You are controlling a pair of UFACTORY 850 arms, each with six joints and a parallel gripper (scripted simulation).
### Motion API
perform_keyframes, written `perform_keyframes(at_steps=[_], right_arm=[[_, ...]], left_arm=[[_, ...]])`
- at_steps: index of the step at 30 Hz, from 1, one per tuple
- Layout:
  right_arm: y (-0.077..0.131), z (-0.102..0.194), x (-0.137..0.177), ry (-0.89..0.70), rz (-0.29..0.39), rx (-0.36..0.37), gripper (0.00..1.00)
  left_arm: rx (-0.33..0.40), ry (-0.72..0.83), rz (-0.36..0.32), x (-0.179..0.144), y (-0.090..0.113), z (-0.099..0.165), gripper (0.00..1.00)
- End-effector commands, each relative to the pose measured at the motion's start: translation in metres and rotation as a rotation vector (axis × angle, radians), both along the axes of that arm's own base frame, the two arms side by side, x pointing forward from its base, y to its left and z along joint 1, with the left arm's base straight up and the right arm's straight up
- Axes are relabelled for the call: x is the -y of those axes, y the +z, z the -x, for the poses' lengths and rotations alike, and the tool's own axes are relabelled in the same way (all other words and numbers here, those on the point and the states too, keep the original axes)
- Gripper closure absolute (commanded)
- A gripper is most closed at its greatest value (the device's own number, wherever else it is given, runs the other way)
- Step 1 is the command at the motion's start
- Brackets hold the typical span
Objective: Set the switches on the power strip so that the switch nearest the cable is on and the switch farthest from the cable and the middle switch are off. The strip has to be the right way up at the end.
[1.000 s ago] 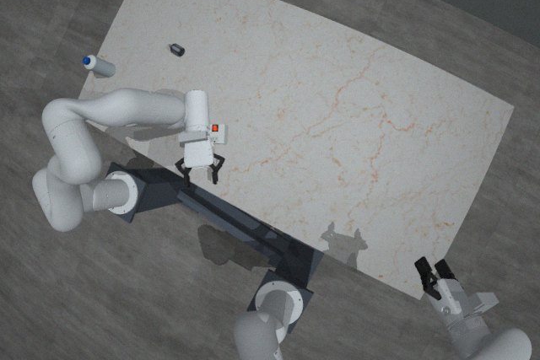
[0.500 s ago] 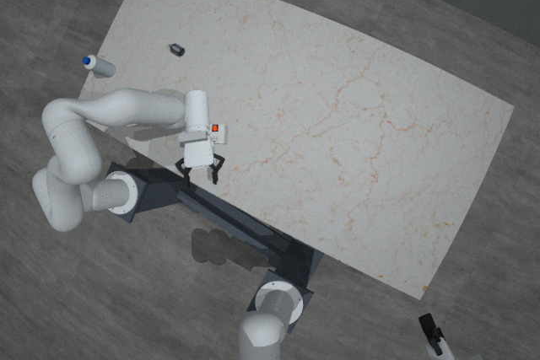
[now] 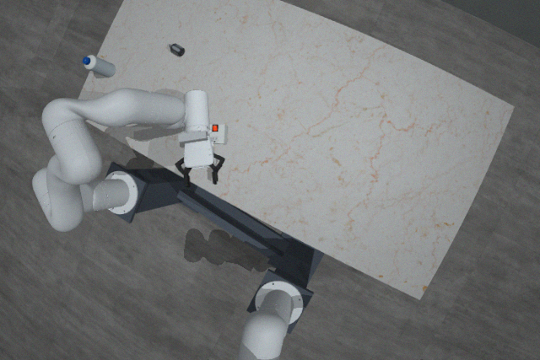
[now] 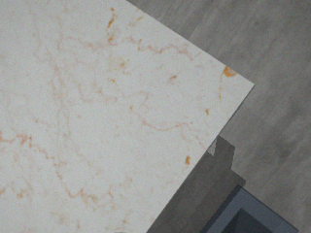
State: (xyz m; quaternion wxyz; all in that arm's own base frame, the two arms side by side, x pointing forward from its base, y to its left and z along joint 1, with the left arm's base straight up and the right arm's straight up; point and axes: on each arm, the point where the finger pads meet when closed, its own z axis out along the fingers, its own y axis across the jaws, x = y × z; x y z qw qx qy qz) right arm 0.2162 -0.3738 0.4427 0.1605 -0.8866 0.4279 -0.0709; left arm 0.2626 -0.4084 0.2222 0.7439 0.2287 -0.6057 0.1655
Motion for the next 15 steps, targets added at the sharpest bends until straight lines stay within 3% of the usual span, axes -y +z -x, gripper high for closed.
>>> perform_keyframes(at_steps=[1, 3, 15], right_arm=[[0.005, 0.047, 0.011, -0.137, 0.031, -0.087, 0.00], [0.005, 0.047, 0.011, -0.137, 0.031, -0.087, 0.00], [0.015, 0.126, 0.019, -0.387, 0.086, -0.222, 0.00]], left_arm=[[0.001, 0.000, 0.001, 0.000, 0.001, 0.000, 0.00], [0.001, 0.000, 0.001, 0.000, 0.001, 0.000, 0.00], [0.001, 0.000, 0.001, 0.000, 0.001, 0.000, 0.00]])
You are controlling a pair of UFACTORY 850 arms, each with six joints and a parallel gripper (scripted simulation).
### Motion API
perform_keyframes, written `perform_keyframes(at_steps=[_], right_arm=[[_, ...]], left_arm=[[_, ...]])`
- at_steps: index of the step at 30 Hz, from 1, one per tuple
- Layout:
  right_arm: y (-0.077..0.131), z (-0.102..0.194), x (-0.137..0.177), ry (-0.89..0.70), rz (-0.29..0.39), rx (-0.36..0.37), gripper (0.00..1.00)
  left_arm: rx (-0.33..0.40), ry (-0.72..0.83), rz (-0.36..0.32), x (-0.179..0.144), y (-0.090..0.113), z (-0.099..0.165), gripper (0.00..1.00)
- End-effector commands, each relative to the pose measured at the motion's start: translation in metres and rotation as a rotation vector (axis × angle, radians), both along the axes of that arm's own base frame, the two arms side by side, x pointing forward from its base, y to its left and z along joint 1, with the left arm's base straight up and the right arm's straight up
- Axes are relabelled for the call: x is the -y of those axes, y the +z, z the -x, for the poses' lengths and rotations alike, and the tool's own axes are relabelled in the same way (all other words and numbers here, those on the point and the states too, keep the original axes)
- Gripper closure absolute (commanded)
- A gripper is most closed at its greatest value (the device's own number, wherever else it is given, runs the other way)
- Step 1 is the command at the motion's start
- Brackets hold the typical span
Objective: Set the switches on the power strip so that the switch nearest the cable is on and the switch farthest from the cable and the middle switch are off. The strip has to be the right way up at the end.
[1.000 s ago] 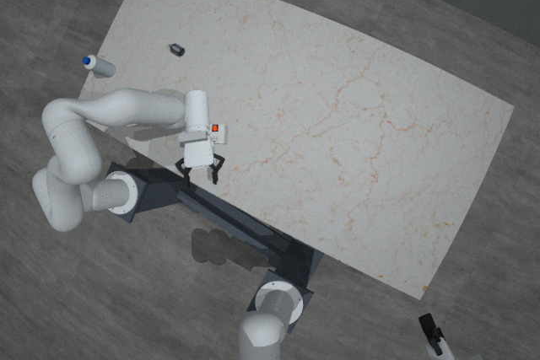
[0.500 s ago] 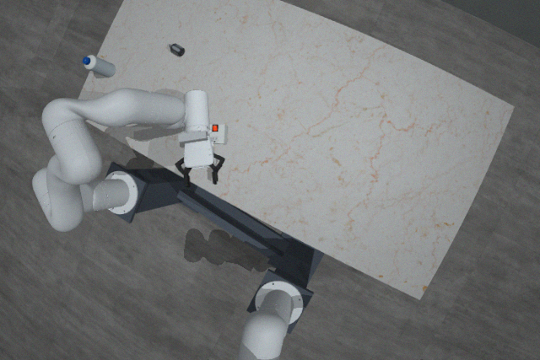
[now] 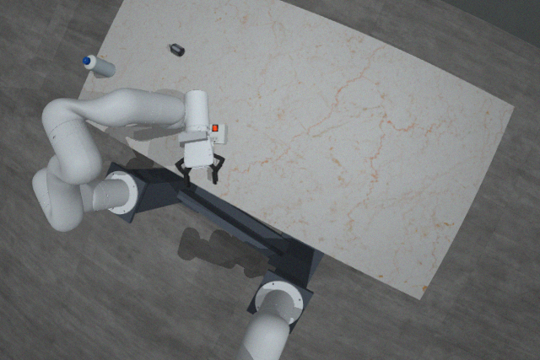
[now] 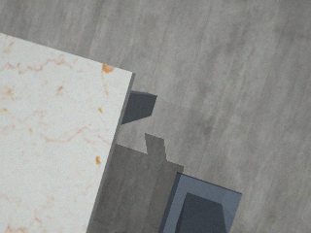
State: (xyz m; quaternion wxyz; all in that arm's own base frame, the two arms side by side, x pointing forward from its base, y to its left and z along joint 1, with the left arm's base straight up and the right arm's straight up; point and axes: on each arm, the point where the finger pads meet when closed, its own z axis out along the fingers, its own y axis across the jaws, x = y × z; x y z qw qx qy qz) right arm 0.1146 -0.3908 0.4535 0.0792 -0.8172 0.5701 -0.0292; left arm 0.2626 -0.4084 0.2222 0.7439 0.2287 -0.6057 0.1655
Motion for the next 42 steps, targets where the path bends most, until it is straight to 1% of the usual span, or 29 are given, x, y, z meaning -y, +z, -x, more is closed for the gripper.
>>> perform_keyframes(at_steps=[1, 3, 5, 13, 20, 30, 42], right_arm=[[0.005, 0.030, 0.003, -0.092, 0.024, -0.051, 0.00], [0.006, 0.039, 0.003, -0.123, 0.032, -0.067, 0.00], [0.006, 0.039, 0.003, -0.123, 0.032, -0.067, 0.00], [0.011, 0.069, 0.002, -0.218, 0.056, -0.115, 0.00], [0.013, 0.083, 0.001, -0.266, 0.068, -0.139, 0.00], [0.014, 0.091, 0.000, -0.290, 0.075, -0.150, 0.00], [0.015, 0.092, 0.000, -0.293, 0.076, -0.152, 0.00]], left_arm=[[0.001, 0.000, 0.001, 0.000, 0.001, 0.000, 0.00], [0.001, 0.000, 0.001, 0.000, 0.001, 0.000, 0.00], [0.001, 0.000, 0.001, 0.000, 0.001, 0.000, 0.00], [0.001, 0.000, 0.001, 0.000, 0.001, 0.000, 0.00], [0.001, 0.000, 0.001, 0.000, 0.001, 0.000, 0.00], [0.001, 0.000, 0.001, 0.000, 0.001, 0.000, 0.00], [0.004, -0.004, -0.004, 0.000, 0.000, 0.000, 0.00]])
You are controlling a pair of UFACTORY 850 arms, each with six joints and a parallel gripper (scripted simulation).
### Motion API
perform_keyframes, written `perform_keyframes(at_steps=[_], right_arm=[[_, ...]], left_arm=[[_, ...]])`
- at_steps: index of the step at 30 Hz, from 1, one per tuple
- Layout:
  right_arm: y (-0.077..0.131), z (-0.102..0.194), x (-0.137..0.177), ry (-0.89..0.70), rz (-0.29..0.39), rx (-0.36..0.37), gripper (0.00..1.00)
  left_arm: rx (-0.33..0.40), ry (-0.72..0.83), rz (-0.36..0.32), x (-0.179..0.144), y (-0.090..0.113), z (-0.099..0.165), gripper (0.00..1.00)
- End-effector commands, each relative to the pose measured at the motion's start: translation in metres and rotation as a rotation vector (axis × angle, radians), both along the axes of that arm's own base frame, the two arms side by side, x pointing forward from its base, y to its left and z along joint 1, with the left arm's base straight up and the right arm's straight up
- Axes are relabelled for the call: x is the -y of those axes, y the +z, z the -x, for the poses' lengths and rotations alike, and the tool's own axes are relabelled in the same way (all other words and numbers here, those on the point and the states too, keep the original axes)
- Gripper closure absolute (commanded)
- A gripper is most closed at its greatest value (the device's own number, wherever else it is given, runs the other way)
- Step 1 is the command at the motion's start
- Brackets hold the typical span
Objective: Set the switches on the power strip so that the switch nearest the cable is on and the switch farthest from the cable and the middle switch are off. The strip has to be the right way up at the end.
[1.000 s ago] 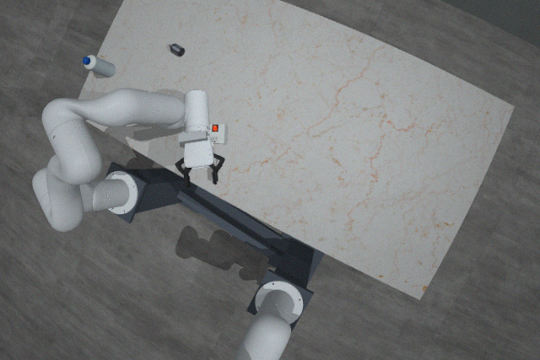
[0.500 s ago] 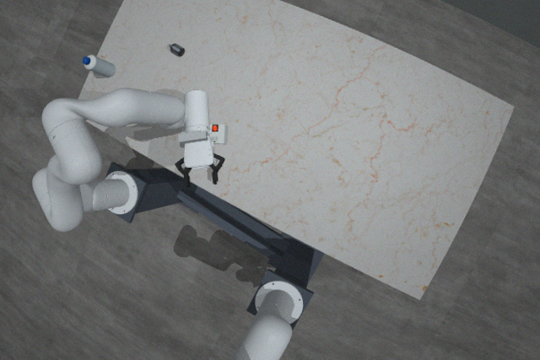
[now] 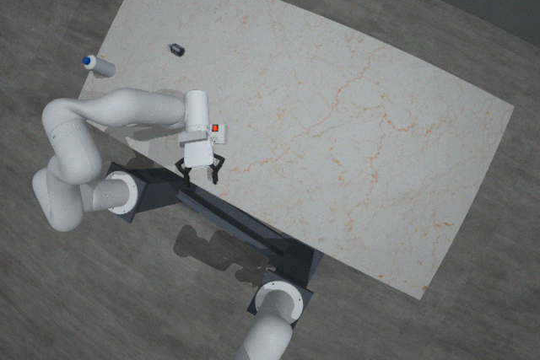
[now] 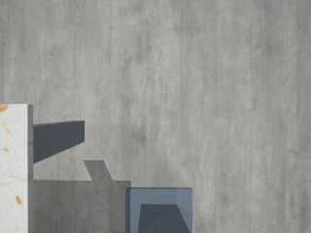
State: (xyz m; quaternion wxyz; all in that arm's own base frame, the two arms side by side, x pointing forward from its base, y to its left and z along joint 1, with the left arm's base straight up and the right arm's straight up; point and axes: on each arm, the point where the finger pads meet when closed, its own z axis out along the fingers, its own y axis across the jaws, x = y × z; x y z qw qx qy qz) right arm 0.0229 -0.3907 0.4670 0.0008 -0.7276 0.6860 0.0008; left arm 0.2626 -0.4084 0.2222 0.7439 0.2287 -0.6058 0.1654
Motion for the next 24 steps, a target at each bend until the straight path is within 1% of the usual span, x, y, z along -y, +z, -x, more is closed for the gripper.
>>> perform_keyframes(at_steps=[1, 3, 5, 7, 12, 14, 15, 18, 24], right_arm=[[0.001, 0.000, 0.000, 0.000, 0.002, 0.000, 0.00], [0.001, 0.000, 0.000, 0.000, 0.002, 0.000, 0.00], [0.001, 0.000, 0.000, 0.000, 0.002, 0.000, 0.00], [0.001, 0.000, 0.000, 0.000, 0.002, 0.000, 0.00], [0.001, 0.000, 0.000, 0.000, 0.002, 0.000, 0.00], [0.001, 0.000, 0.000, 0.000, 0.002, 0.000, 0.00], [0.001, 0.000, 0.000, 0.000, 0.002, 0.000, 0.00], [0.001, 0.000, 0.000, 0.000, 0.002, 0.000, 0.00], [0.001, 0.000, 0.000, 0.000, 0.002, 0.000, 0.00]], left_arm=[[0.011, -0.012, -0.016, -0.002, 0.000, 0.001, 0.00], [0.043, -0.046, -0.069, -0.009, -0.001, 0.005, 0.00], [0.093, -0.091, -0.146, -0.020, -0.004, 0.010, 0.00], [0.119, -0.111, -0.183, -0.025, -0.005, 0.012, 0.00], [0.207, -0.165, -0.302, -0.044, -0.011, 0.015, 0.00], [0.207, -0.165, -0.302, -0.044, -0.011, 0.015, 0.00], [0.262, -0.189, -0.369, -0.055, -0.014, 0.015, 0.00], [0.307, -0.204, -0.422, -0.065, -0.017, 0.014, 0.00], [0.434, -0.228, -0.558, -0.090, -0.024, 0.006, 0.00]])
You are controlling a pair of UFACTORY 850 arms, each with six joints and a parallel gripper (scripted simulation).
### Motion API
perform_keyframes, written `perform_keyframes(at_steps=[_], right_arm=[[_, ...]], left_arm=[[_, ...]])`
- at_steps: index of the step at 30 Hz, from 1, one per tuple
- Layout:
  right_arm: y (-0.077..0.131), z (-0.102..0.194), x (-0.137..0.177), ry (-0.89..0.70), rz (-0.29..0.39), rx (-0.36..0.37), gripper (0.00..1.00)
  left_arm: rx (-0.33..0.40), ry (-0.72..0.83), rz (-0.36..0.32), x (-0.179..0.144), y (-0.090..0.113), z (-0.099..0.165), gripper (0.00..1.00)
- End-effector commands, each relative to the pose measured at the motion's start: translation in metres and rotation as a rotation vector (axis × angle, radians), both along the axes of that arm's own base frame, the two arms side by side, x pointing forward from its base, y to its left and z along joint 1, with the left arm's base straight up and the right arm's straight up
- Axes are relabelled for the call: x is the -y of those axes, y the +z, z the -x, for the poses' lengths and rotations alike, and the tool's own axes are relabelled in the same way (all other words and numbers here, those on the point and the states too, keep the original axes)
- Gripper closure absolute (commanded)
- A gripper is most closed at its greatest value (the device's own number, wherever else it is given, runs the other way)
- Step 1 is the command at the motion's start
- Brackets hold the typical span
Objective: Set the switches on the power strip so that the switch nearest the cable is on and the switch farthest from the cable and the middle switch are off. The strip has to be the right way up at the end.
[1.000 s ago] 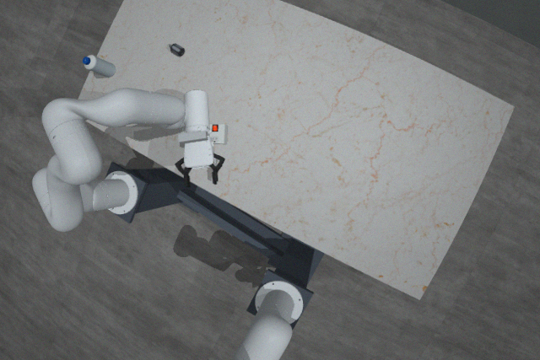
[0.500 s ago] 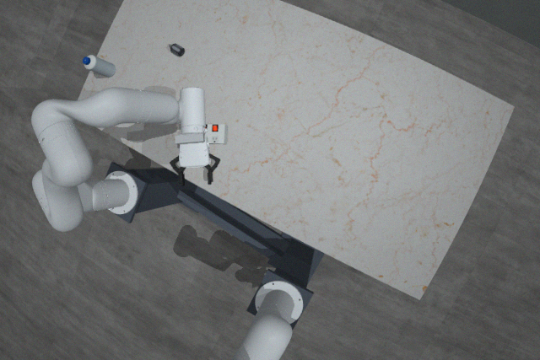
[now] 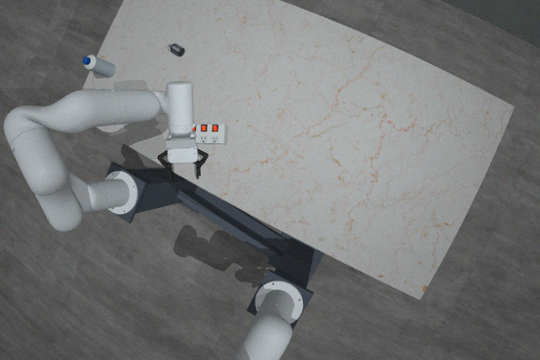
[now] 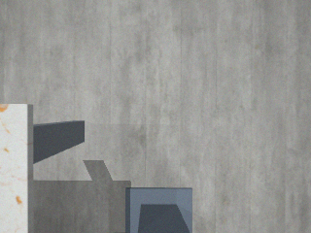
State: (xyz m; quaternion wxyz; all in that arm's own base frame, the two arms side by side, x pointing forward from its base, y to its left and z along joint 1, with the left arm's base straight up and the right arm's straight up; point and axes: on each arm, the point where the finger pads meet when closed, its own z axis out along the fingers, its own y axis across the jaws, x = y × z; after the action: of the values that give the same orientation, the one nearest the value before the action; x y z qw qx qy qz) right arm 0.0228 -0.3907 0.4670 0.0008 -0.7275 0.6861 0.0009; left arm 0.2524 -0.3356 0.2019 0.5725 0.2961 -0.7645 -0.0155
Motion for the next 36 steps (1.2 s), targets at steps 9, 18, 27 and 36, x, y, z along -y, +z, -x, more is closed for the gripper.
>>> perform_keyframes(at_steps=[9, 18, 27, 36], right_arm=[[0.001, 0.000, 0.000, 0.000, 0.002, 0.000, 0.00], [0.001, 0.000, 0.000, 0.000, 0.002, 0.000, 0.00], [0.001, 0.000, 0.000, 0.000, 0.002, 0.000, 0.00], [0.001, 0.000, 0.000, 0.000, 0.002, 0.000, 0.00]], left_arm=[[0.306, -0.039, -0.256, -0.052, -0.011, -0.026, 0.00], [0.539, -0.015, -0.385, -0.085, -0.011, -0.059, 0.00], [0.774, 0.042, -0.470, -0.111, -0.001, -0.099, 0.00], [1.032, 0.137, -0.512, -0.131, 0.023, -0.147, 0.00]])
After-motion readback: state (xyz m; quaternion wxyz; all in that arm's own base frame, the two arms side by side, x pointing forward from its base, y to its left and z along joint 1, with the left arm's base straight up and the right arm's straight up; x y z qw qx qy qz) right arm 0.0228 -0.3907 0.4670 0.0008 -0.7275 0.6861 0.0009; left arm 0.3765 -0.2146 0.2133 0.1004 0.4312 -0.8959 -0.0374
